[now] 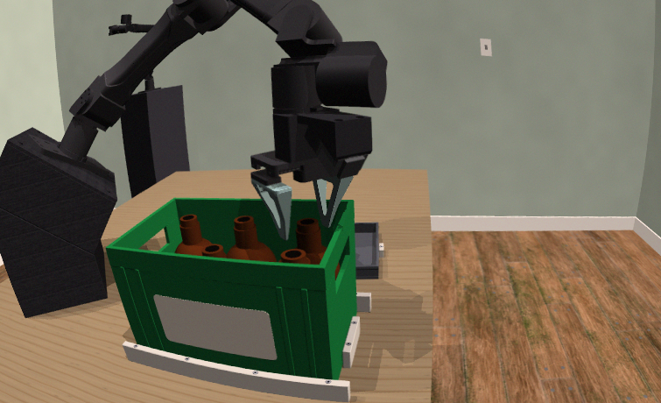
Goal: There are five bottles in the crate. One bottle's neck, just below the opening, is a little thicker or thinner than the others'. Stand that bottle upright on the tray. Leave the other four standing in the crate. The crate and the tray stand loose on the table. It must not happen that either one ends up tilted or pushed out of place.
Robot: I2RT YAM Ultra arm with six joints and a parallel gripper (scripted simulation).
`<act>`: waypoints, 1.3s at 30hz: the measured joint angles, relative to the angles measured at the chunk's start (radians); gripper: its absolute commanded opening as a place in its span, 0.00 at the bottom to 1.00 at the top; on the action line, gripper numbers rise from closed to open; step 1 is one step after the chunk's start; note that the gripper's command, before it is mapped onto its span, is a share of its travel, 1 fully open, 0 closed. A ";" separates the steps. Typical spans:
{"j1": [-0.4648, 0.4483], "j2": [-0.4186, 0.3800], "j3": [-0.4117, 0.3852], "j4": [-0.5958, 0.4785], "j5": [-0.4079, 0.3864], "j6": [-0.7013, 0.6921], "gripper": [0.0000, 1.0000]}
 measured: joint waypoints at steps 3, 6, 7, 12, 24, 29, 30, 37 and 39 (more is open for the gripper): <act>0.003 0.000 0.000 0.008 0.002 0.003 0.61; 0.007 0.000 -0.003 0.015 0.002 0.006 0.61; 0.006 0.001 -0.003 0.016 0.002 0.006 0.61; 0.006 0.005 -0.005 0.023 0.003 0.010 0.61; 0.006 0.005 -0.005 0.027 0.004 0.012 0.61; 0.006 0.005 -0.005 0.027 0.004 0.012 0.61; 0.006 0.005 -0.005 0.027 0.004 0.012 0.61; 0.006 0.005 -0.005 0.027 0.004 0.012 0.61; 0.006 0.005 -0.005 0.027 0.004 0.012 0.61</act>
